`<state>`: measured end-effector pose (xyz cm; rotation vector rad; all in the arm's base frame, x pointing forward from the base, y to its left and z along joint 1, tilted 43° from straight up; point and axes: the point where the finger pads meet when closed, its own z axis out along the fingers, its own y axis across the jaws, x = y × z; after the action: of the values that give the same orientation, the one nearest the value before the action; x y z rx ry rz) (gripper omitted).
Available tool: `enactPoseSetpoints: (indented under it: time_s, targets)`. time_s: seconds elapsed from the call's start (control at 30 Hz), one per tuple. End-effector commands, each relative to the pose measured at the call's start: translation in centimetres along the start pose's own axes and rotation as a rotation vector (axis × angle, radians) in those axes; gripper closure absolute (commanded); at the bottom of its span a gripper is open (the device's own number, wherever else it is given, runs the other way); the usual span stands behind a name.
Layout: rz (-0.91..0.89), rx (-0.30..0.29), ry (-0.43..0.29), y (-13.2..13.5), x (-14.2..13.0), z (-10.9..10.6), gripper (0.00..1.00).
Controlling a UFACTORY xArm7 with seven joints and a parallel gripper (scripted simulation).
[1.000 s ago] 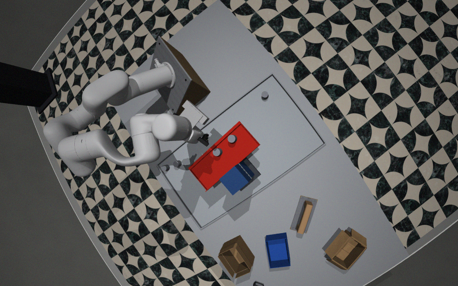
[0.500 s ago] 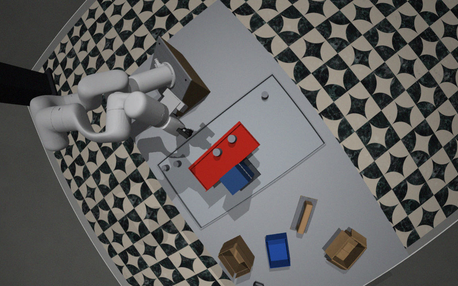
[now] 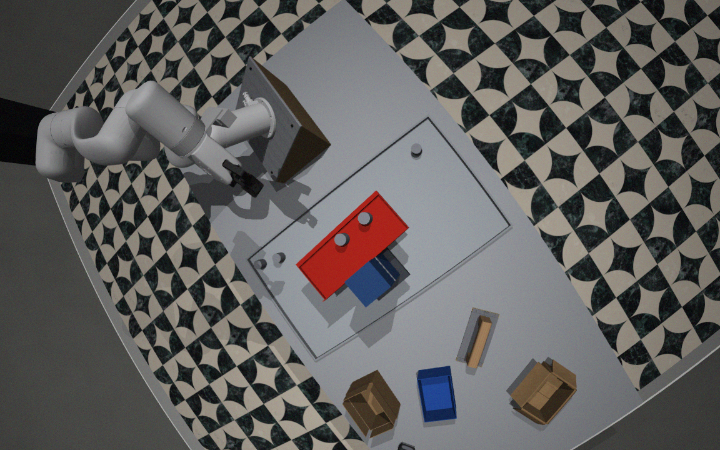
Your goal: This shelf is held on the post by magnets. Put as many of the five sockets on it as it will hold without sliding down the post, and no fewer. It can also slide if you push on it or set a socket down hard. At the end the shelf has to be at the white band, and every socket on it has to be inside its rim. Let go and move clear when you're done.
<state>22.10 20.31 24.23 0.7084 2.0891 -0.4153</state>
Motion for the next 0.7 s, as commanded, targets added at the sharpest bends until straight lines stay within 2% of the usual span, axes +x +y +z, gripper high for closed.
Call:
enactPoseSetpoints:
  time_s: [0.0,0.03,0.1,0.13,0.2,0.67]
  targets:
    - [-0.100,-0.176,-0.024,-1.1,-1.1,-4.9,0.00]
    - [-0.100,-0.176,-0.024,-1.1,-1.1,-4.9,0.00]
    - [-0.153,-0.261,-0.056,-1.9,-1.6,-7.3,0.00]
    - [-0.153,-0.261,-0.056,-1.9,-1.6,-7.3,0.00]
    - [-0.178,-0.301,-0.071,-2.4,-1.8,-8.4,0.00]
    - [-0.182,-0.307,-0.074,-2.5,-1.8,-8.6,0.00]
